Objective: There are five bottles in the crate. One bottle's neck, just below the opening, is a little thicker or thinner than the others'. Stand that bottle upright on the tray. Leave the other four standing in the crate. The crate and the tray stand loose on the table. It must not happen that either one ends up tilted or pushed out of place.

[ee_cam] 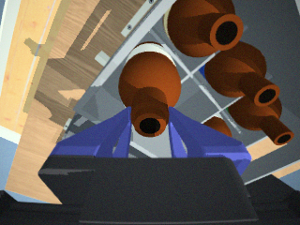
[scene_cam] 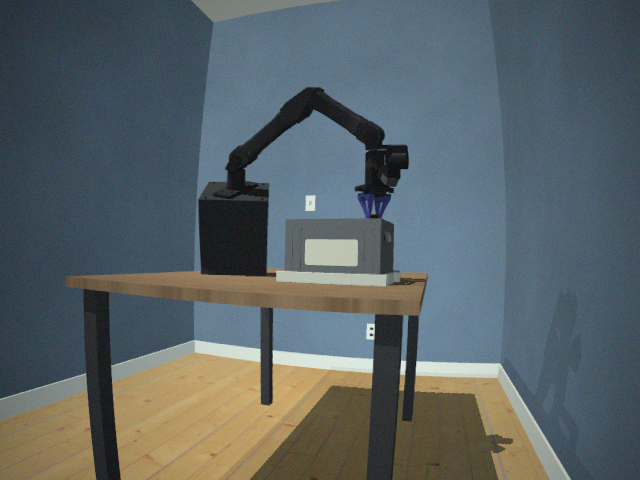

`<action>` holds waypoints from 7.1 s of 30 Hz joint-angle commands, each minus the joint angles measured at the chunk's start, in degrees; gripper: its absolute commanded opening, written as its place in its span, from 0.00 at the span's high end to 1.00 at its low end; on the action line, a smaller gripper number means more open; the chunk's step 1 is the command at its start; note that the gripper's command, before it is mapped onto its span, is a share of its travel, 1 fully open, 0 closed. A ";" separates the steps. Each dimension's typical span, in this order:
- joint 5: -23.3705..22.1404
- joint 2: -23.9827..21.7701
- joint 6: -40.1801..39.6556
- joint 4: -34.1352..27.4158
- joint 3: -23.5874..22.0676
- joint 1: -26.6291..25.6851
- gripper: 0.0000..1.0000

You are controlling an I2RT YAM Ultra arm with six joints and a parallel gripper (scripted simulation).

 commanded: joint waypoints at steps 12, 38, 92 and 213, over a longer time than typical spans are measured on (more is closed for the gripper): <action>0.75 -3.58 1.30 -4.18 3.46 2.58 1.00; 0.99 -4.50 2.74 -8.95 6.75 3.92 1.00; 1.05 -4.64 3.05 -10.19 7.69 4.25 1.00; 1.37 -4.94 5.12 -20.25 16.64 6.18 1.00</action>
